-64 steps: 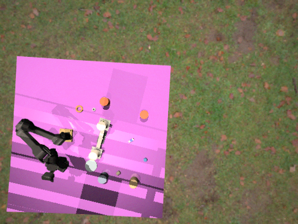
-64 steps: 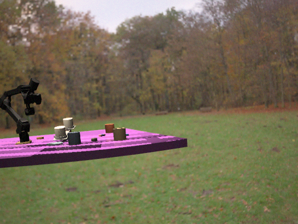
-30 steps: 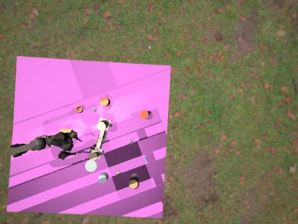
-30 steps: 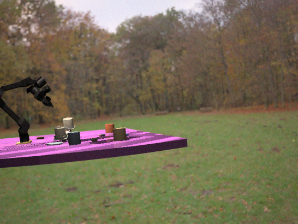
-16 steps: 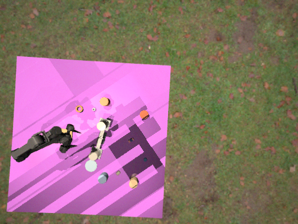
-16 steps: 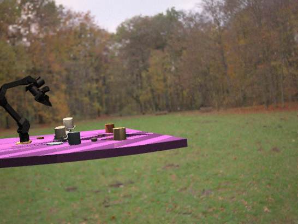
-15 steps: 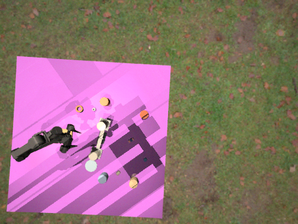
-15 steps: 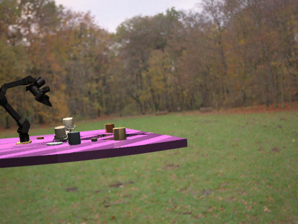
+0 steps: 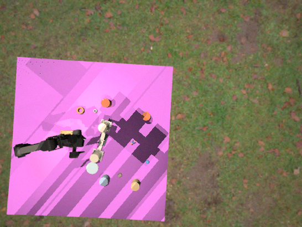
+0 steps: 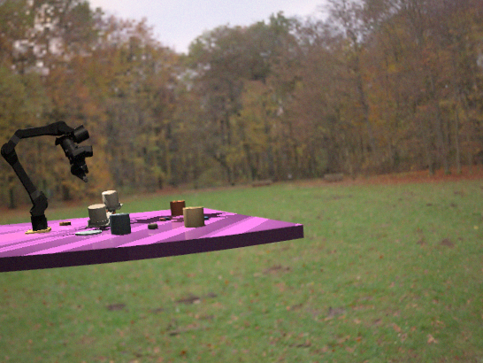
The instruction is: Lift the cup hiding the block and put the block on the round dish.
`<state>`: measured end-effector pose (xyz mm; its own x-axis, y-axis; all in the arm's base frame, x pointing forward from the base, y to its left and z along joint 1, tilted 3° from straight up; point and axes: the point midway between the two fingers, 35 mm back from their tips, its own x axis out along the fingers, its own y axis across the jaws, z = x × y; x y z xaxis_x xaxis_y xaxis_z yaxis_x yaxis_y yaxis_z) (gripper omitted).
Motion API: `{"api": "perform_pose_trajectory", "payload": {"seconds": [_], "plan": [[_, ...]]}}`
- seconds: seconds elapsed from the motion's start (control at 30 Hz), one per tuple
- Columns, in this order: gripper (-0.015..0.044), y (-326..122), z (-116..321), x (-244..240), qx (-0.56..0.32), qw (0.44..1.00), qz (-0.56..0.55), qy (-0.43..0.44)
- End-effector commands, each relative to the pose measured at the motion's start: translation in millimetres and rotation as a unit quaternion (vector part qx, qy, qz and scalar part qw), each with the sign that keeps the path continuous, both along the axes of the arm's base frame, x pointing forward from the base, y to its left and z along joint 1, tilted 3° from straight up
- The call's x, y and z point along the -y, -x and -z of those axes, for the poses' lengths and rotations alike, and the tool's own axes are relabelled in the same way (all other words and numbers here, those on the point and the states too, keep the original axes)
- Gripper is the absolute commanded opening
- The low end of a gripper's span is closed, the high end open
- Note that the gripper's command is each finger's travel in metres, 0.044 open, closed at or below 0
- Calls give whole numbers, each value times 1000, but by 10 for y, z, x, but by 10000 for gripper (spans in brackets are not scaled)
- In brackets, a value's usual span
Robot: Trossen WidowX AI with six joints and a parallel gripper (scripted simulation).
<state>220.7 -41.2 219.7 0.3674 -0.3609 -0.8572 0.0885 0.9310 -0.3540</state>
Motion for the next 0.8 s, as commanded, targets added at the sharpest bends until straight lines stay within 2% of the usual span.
{"api": "perform_pose_trajectory", "payload": {"seconds": [0.0, 0.4, 0.77], "plan": [[440, -53, 56, 82, -43, 998, -35, 8], [440, -191, 269, 449, -171, 970, -174, 12], [440, -240, 497, 858, -251, 913, -321, -16]]}}
